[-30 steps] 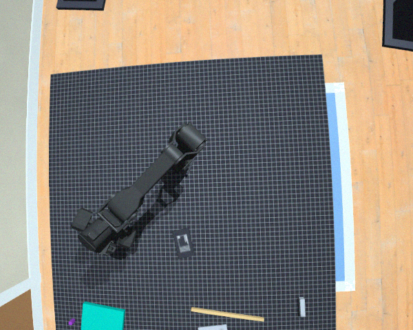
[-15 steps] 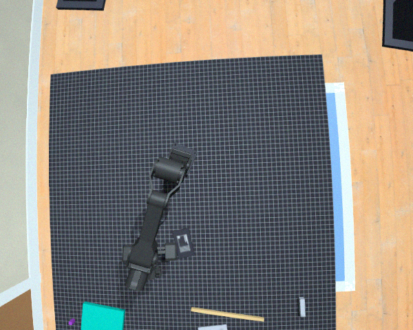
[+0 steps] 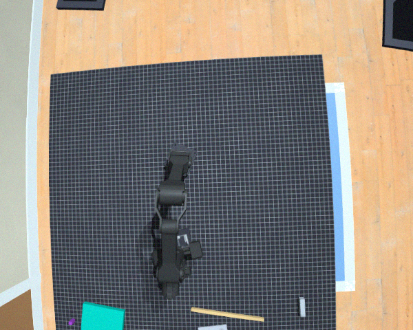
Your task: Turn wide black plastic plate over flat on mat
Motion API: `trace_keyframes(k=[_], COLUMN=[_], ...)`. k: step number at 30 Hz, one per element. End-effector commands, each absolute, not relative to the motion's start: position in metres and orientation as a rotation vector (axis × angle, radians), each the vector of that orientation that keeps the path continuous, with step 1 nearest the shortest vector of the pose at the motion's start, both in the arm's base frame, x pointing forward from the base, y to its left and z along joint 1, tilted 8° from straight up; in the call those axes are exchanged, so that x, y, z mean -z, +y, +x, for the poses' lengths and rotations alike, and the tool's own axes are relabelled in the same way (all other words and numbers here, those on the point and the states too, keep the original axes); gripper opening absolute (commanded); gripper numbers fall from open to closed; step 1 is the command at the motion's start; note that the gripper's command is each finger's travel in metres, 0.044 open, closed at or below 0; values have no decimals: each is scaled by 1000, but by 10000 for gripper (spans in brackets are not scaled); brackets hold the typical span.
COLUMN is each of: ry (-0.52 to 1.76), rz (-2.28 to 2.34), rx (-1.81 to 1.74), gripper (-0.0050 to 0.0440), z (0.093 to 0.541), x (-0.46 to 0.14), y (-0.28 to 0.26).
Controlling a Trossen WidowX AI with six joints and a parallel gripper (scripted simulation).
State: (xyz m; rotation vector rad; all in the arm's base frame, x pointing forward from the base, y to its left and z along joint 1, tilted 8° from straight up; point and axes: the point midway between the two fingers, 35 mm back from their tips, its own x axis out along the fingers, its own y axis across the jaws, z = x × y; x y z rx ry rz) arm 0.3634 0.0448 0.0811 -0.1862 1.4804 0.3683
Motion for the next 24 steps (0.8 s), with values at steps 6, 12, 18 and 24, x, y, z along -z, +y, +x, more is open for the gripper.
trace_keyframes(k=[6, 12, 18, 24], ry=[1477, 1472, 1472, 1472], rz=[-186, -186, -186, -186], rx=[-371, -371, -371, -371], gripper=[440, 440, 440, 440], z=[366, 367, 367, 367], x=[-84, -85, -85, -85], y=[47, 47, 47, 47])
